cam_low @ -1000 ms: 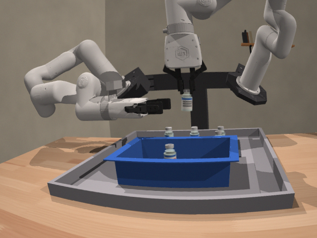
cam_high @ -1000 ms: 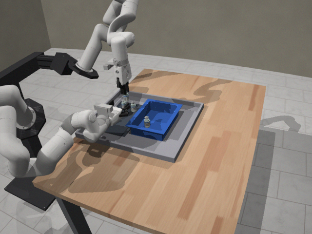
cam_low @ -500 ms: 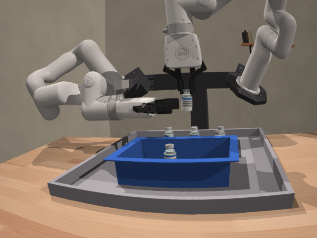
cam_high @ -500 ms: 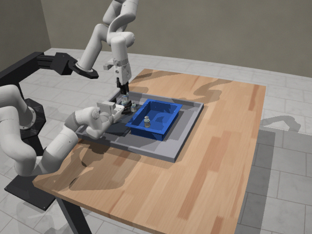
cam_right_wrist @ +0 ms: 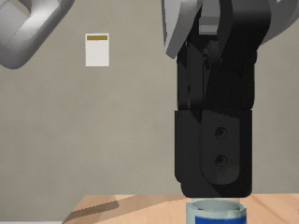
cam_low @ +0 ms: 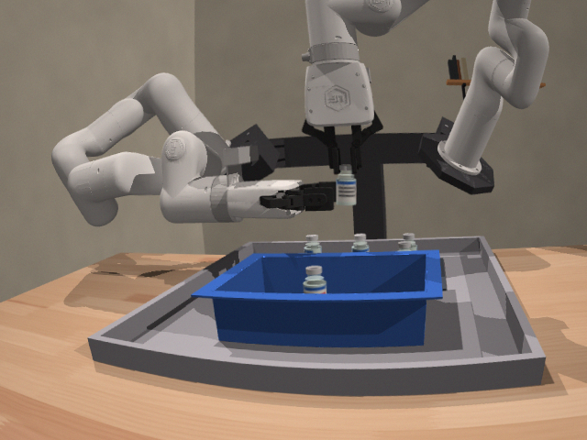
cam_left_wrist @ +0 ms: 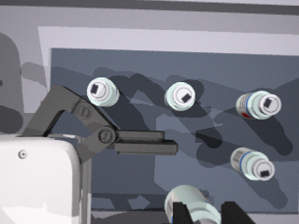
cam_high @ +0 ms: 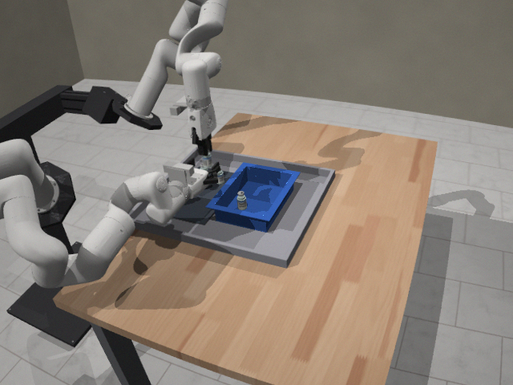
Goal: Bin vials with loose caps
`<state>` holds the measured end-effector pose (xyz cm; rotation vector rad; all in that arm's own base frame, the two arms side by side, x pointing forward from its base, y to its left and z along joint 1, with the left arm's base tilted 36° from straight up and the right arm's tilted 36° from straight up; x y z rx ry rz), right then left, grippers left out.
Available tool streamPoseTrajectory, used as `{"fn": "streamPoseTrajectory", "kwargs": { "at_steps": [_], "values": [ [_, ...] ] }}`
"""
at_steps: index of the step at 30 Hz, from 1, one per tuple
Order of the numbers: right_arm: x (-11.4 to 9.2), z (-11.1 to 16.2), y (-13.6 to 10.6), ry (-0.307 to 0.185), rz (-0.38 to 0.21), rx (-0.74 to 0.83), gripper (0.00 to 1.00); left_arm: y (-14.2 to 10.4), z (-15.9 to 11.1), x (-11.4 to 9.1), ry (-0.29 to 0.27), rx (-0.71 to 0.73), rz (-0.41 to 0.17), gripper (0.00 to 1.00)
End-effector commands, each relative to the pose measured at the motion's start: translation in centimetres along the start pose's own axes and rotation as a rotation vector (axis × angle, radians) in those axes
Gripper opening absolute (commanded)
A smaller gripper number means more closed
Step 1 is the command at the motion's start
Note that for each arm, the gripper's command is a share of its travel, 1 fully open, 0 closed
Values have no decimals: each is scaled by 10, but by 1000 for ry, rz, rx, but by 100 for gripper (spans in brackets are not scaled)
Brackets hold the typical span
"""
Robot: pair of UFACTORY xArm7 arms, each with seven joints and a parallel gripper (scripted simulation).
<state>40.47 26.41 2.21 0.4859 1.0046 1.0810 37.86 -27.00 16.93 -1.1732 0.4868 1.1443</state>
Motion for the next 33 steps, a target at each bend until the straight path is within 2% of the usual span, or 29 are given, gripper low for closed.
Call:
{"fn": "streamPoseTrajectory", "kwargs": {
  "at_steps": [1, 6, 8, 9, 33],
  "values": [
    [9, 1, 2, 0, 4, -3, 100, 0, -1, -2, 5, 1, -2, 23],
    [19, 1, 2, -1, 4, -2, 100, -1, -1, -2, 5, 1, -2, 23],
    [19, 1, 2, -1, 4, -2, 100, -1, -1, -2, 5, 1, -2, 23],
    [12, 0, 2, 0, 4, -2, 100, 0, -1, -2, 5, 0, -2, 23],
    [18, 1, 2, 0, 4, -2, 100, -1, -1, -2, 5, 0, -2, 23]
  ]
}}
Point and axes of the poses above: on each arm, the point where the finger pads meet when closed, its own x axis out along the fingers, its own z axis across the jaws, y = z × x, the point moved 8 cm from there along -x, back along the fingers, and after that the axes turned 6 degrees about -x, right-handed, at the moved point
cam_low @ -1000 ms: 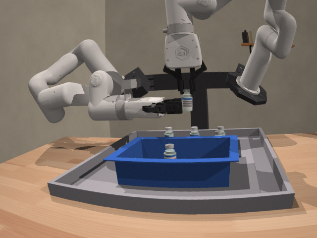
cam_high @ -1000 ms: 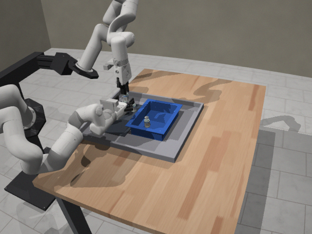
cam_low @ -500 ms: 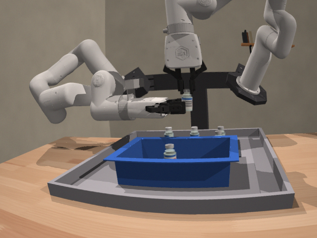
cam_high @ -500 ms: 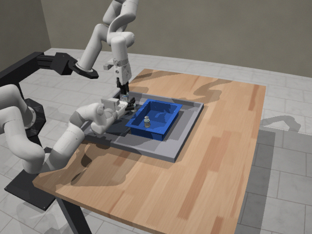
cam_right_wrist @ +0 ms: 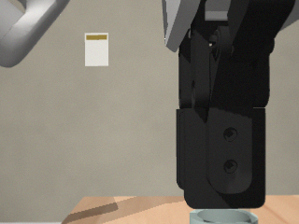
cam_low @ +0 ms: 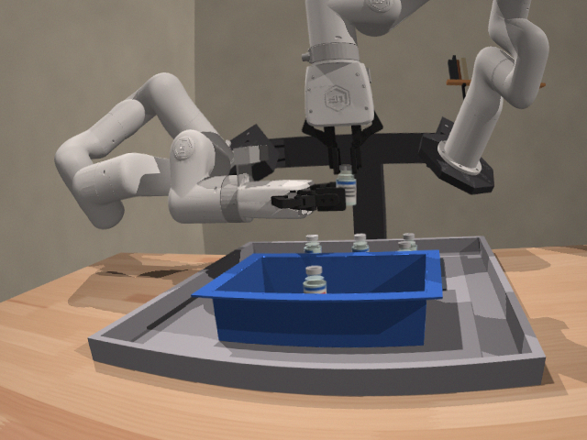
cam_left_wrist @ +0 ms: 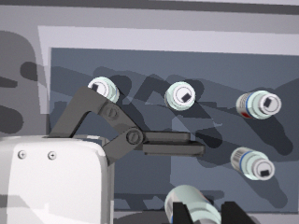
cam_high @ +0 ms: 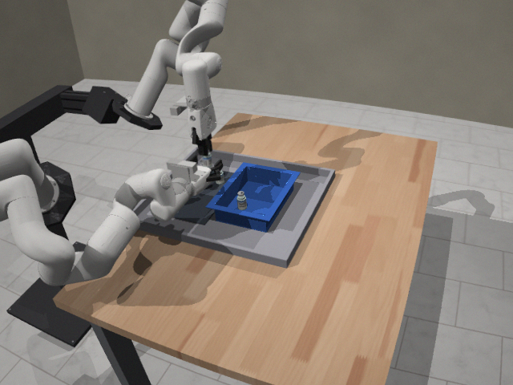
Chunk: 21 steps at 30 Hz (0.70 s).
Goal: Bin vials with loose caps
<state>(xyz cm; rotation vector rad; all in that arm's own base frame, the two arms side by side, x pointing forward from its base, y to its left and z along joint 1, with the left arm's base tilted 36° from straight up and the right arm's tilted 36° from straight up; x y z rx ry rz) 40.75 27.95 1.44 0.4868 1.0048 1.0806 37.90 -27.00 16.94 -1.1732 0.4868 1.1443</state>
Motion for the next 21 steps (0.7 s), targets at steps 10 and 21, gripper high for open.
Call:
{"fn": "streamPoseTrajectory", "kwargs": {
  "at_steps": [10, 21],
  "values": [
    [1, 1, 3, 1, 4, -3, 0, 0, -1, -2, 5, 0, -2, 23],
    [1, 0, 2, 1, 4, -3, 0, 0, -1, -2, 5, 0, -2, 23]
  ]
}}
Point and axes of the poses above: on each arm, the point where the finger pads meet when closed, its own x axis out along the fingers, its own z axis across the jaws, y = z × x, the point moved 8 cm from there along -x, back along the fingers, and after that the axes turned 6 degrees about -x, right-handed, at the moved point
